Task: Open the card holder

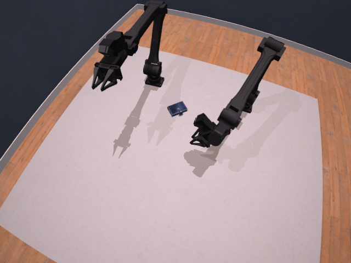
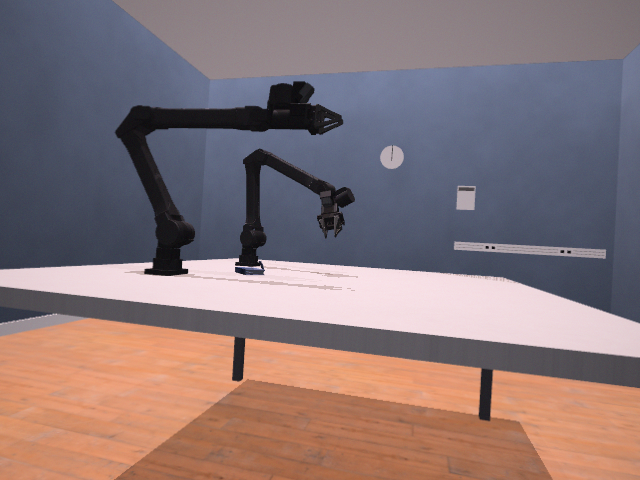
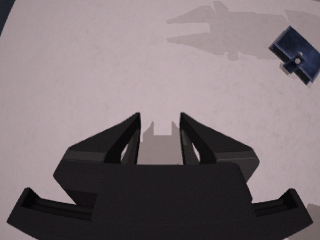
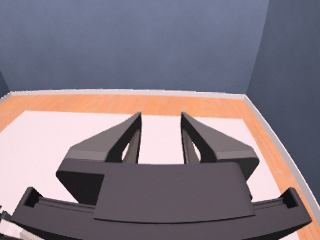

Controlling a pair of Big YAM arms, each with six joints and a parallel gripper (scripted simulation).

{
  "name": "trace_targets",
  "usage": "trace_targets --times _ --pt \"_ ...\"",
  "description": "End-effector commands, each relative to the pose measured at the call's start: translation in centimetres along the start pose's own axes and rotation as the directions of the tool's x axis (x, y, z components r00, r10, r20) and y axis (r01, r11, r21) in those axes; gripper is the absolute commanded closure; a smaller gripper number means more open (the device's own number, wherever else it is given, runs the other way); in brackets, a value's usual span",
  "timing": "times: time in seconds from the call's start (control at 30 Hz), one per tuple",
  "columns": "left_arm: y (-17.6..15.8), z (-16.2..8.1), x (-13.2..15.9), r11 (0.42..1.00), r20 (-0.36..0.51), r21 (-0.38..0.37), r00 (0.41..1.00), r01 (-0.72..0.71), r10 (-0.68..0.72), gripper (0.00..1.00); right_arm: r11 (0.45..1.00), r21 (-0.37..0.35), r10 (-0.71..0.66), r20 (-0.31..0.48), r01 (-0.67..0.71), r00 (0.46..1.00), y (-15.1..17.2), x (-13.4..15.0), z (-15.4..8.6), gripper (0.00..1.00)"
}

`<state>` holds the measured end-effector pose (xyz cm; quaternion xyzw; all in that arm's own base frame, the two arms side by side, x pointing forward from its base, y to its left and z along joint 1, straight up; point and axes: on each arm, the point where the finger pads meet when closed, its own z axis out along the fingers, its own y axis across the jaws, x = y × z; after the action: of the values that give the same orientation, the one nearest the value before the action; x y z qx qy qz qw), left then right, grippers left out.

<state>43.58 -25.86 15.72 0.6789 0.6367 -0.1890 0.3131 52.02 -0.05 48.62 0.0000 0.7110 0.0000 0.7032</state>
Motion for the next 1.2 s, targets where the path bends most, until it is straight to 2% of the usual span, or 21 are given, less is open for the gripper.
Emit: trace_targets --times 0.0,0.17,0.27,0.37,0.4,0.5,0.73,0.87,0.97,1.17 --pt "-1.9 2.4 -0.1 0.989 0.005 0.106 0.995 -0.103 0.103 0.64 1.000 0.000 0.000 0.046 0.000 0.999 0.0 -2.6 -0.1 0.64" --pt "-5.3 4.5 -0.2 0.958 0.060 0.231 0.985 -0.172 0.162 0.64 1.000 0.000 0.000 0.046 0.000 0.999 0.0 -2.6 -0.1 0.64" --pt "-5.1 4.1 -1.0 0.953 0.080 0.227 0.979 -0.201 0.187 0.64 1.000 0.000 0.000 0.046 0.000 0.999 0.0 -2.6 -0.1 0.64" --pt "-7.2 5.5 -0.7 0.926 0.118 0.300 0.972 -0.231 0.204 0.64 1.000 0.000 0.000 0.046 0.000 0.999 0.0 -2.6 -0.1 0.64" --pt "-9.4 6.3 0.3 0.910 0.125 0.350 0.974 -0.223 0.191 0.64 1.000 0.000 0.000 0.046 0.000 0.999 0.0 -2.6 -0.1 0.64" --pt "-8.5 6.7 -2.0 0.884 0.190 0.354 0.949 -0.305 0.251 0.64 1.000 0.000 0.000 0.046 0.000 0.999 0.0 -2.6 -0.1 0.64" --pt "-12.4 8.3 -2.7 0.803 0.312 0.449 0.911 -0.392 0.270 0.64 1.000 0.000 0.000 0.046 0.000 0.999 0.0 -2.6 -0.1 0.64" --pt "-13.0 8.1 -3.0 0.788 0.345 0.454 0.898 -0.415 0.274 0.64 1.000 0.000 0.000 0.046 0.000 0.999 0.0 -2.6 -0.1 0.64" --pt "-15.3 9.2 -3.0 0.746 0.396 0.498 0.882 -0.442 0.258 0.64 1.000 0.000 0.000 0.046 0.000 0.999 0.0 -2.6 -0.1 0.64" --pt "-17.7 9.8 -3.7 0.695 0.480 0.528 0.847 -0.488 0.229 0.64 1.000 0.000 0.000 0.046 0.000 0.999 0.0 -2.6 -0.1 0.64"
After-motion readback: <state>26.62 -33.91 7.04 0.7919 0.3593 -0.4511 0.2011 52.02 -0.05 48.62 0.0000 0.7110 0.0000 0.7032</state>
